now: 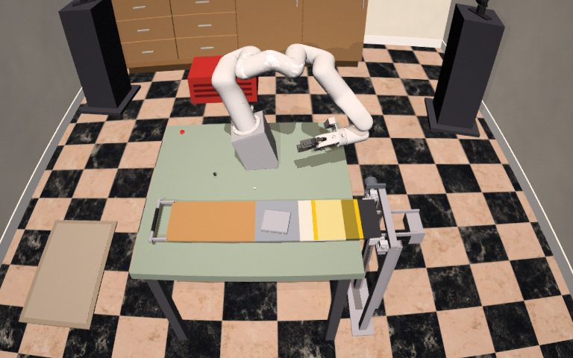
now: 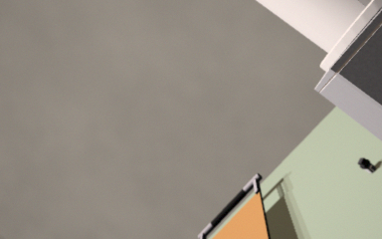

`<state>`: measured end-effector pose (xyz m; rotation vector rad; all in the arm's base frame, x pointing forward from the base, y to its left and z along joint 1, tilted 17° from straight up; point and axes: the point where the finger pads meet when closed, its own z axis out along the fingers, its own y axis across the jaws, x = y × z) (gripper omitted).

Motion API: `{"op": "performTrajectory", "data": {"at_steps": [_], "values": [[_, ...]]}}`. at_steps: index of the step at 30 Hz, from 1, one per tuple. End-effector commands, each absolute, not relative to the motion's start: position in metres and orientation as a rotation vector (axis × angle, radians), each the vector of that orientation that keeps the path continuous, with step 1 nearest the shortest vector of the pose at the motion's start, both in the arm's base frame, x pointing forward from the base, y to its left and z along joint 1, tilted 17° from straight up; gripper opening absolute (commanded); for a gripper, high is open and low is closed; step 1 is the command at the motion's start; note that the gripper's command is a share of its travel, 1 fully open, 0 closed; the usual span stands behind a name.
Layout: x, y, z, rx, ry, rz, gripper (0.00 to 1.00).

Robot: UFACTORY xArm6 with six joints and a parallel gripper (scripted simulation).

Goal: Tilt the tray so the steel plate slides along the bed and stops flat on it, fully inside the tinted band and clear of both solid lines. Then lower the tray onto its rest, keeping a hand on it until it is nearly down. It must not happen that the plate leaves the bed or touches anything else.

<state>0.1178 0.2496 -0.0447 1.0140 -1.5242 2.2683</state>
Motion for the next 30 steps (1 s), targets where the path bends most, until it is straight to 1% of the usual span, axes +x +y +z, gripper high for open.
{"op": "performTrajectory", "data": {"at_steps": [1,6,10,15,16,17,19,21,22,23,25,26,27,28,29,30], "values": [[0.118,0.251,-0.044,1.015,-1.528,2.267,1.00],[0.121,0.250,-0.045,1.014,-1.536,2.247,1.00],[0.139,0.247,-0.047,1.007,-1.583,2.127,1.00],[0.193,0.233,-0.054,0.981,-1.725,1.787,1.00],[0.193,0.233,-0.054,0.981,-1.725,1.787,1.00],[0.208,0.228,-0.056,0.971,-1.766,1.696,1.00],[0.208,0.228,-0.056,0.971,-1.766,1.696,1.00],[0.241,0.214,-0.058,0.947,-1.858,1.499,1.00],[0.241,0.214,-0.058,0.947,-1.858,1.499,1.00],[0.259,0.206,-0.058,0.934,-1.902,1.413,1.00],[0.259,0.206,-0.058,0.933,-1.909,1.395,1.00],[0.278,0.195,-0.058,0.916,-1.965,1.289,1.00],[0.278,0.195,-0.058,0.916,-1.965,1.289,1.00],[0.298,0.183,-0.057,0.897,-2.023,1.183,1.00],[0.298,0.183,-0.057,0.897,-2.023,1.183,1.00],[0.318,0.169,-0.056,0.877,-2.083,1.083,1.00]]}}
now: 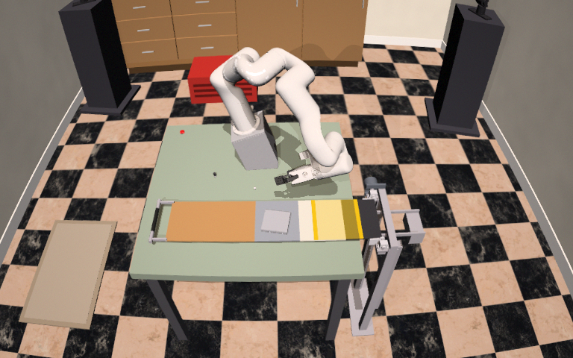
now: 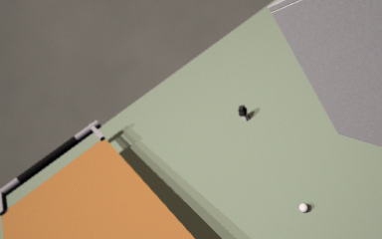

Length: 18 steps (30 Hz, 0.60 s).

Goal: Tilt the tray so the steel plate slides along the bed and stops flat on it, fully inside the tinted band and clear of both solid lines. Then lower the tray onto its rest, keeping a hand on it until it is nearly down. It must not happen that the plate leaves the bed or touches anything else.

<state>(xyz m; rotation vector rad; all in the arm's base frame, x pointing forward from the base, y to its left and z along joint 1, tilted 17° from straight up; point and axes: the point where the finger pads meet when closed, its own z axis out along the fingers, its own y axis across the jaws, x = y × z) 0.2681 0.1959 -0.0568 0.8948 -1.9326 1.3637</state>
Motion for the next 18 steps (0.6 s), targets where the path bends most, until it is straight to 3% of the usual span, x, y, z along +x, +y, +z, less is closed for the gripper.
{"op": "performTrajectory", "data": {"at_steps": [1,18], "values": [[0.318,0.169,-0.056,0.877,-2.085,1.079,1.00],[0.430,0.043,-0.025,0.712,-2.497,0.562,1.00]]}}
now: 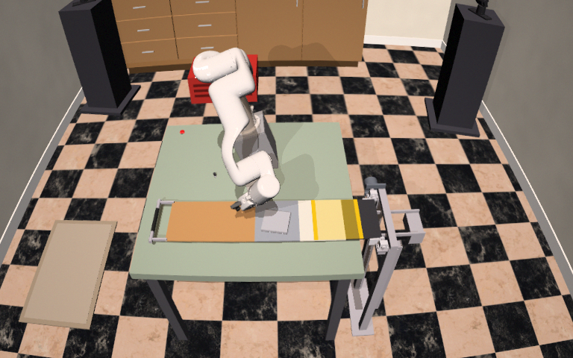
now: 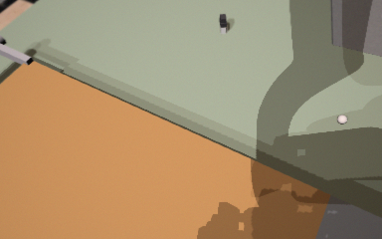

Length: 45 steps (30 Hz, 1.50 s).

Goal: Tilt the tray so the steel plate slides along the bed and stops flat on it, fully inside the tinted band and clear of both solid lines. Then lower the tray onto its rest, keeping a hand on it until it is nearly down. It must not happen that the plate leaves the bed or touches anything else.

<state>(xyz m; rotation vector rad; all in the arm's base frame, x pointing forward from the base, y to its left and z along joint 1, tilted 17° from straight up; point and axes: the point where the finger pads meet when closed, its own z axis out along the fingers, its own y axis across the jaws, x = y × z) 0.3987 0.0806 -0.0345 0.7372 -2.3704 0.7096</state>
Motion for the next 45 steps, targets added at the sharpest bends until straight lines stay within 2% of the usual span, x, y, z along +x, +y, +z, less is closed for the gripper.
{"op": "performTrajectory", "data": {"at_steps": [1,5,7,9,15,20,22,23,28,45], "values": [[0.438,0.025,-0.018,0.679,-2.568,0.505,1.00],[0.443,0.016,-0.016,0.679,-2.568,0.505,1.00],[0.462,-0.035,0.002,0.610,-2.703,0.423,1.00],[0.464,-0.040,0.003,0.610,-2.703,0.423,1.00],[0.477,-0.116,0.032,0.506,-2.878,0.371,1.00],[0.475,-0.177,0.058,0.414,-3.009,0.381,1.00],[0.475,-0.177,0.058,0.414,-3.009,0.381,1.00],[0.473,-0.210,0.072,0.388,-3.042,0.392,1.00],[0.462,-0.260,0.095,0.316,-3.123,0.438,1.00],[0.456,-0.276,0.104,0.291,-3.147,0.460,1.00]]}}
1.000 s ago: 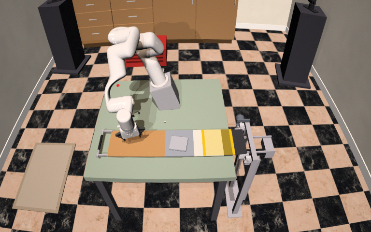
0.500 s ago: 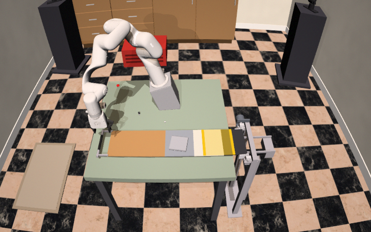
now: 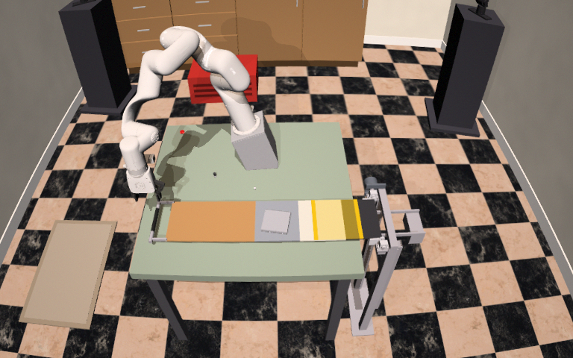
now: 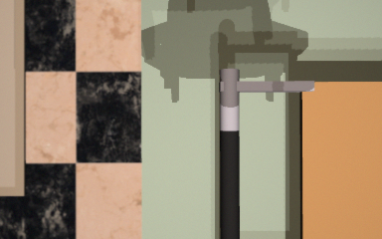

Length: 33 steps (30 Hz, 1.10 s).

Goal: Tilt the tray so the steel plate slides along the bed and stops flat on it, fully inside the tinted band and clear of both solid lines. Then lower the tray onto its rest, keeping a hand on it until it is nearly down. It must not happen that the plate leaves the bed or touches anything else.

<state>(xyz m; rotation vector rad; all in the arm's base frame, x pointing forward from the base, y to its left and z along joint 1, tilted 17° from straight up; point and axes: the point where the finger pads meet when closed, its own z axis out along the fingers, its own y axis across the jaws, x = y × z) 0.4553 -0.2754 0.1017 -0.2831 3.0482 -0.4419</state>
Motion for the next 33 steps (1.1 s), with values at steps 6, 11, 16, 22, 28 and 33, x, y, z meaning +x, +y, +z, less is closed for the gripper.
{"op": "performTrajectory", "data": {"at_steps": [6,11,16,22,28,33], "values": [[0.458,-0.280,0.094,-0.281,3.045,-0.447,1.00],[0.460,-0.289,0.066,-0.280,3.045,-0.448,1.00],[0.461,-0.292,0.055,-0.280,3.045,-0.447,0.41],[0.461,-0.292,0.055,-0.280,3.045,-0.447,0.41],[0.461,-0.292,0.055,-0.280,3.045,-0.447,0.41],[0.461,-0.292,0.055,-0.280,3.045,-0.447,0.41]]}}
